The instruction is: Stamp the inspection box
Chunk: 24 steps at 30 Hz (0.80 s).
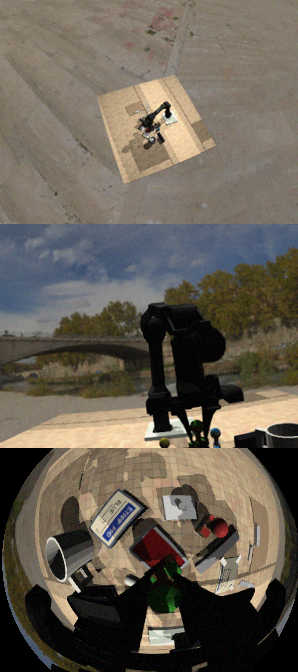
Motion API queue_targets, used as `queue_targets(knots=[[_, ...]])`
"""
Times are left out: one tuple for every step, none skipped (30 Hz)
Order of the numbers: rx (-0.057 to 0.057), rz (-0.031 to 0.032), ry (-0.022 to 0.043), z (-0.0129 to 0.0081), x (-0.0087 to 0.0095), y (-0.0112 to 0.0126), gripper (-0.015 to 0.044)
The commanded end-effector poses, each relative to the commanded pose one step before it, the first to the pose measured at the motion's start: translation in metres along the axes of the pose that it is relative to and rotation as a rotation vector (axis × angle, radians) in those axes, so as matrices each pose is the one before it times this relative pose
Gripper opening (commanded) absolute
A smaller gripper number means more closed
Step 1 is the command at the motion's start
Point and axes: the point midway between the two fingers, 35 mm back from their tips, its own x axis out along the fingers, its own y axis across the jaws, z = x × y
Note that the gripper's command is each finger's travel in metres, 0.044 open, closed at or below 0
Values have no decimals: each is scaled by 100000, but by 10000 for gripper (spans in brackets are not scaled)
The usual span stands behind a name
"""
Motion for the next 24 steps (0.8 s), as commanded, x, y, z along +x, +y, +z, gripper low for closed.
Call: queue_targets(knots=[[166,545,-823,77,-867,83,0],[0,0,1,-6,-79,-1,0],[0,0,0,-2,-26,0,0],[-359,-10,4,-3,-3,-78,0],[-1078,-29,13,-11,-10,-233,0],[-1797,-48,22,-26,-16,-387,0],[-2161,-57,29,-46,-18,-462,0],[-2161,-55,31,-62,-17,-458,0],[-2161,-54,33,-79,-17,-454,0],[-2161,-52,35,-95,-16,-449,0],[-2161,-50,37,-111,-15,-444,0],[-2161,-48,39,-127,-14,-437,0],[-2161,-47,41,-142,-13,-431,0],[-2161,-45,43,-157,-12,-424,0],[-2161,-43,44,-172,-12,-416,0],[-2161,-41,46,-186,-11,-408,0],[-2161,-38,47,-200,-10,-399,0],[-2161,-36,49,-214,-9,-390,0],[-2161,-34,50,-227,-8,-380,0],[-2161,-32,51,-240,-8,-370,0],[-2161,-29,52,-252,-7,-359,0],[-2161,-27,53,-264,-6,-348,0],[-2161,-25,54,-276,-5,-337,0],[-2161,-22,55,-287,-4,-325,0]])
